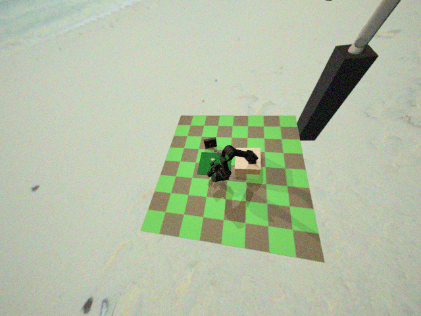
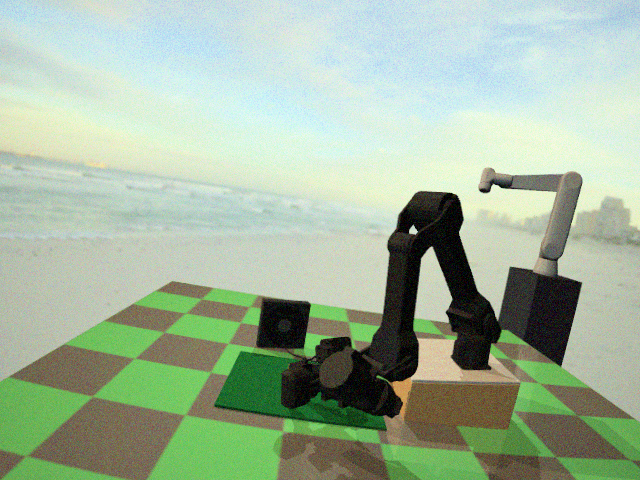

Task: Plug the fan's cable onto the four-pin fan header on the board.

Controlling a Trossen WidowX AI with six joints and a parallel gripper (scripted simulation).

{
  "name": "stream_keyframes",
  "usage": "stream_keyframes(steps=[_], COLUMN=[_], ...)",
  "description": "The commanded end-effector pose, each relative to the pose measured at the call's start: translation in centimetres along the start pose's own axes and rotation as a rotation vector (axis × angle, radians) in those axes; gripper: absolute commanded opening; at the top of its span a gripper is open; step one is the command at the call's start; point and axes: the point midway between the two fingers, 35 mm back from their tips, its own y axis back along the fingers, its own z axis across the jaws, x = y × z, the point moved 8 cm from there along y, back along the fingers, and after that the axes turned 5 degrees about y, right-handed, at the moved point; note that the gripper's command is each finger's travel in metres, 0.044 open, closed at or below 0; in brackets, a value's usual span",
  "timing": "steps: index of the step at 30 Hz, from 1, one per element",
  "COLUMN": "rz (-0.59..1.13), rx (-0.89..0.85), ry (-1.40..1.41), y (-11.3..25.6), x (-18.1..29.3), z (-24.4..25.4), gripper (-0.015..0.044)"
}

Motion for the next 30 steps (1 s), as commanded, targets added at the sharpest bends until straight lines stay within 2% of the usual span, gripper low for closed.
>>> stream_keyframes(steps=[1,30], rz=[0.003,0.0], rx=[-0.002,0.0], ry=[0.004,0.001], y=[-0.1,-0.4], x=[0.4,1.9], z=[0.1,0.1], gripper=[0.0,0.0])
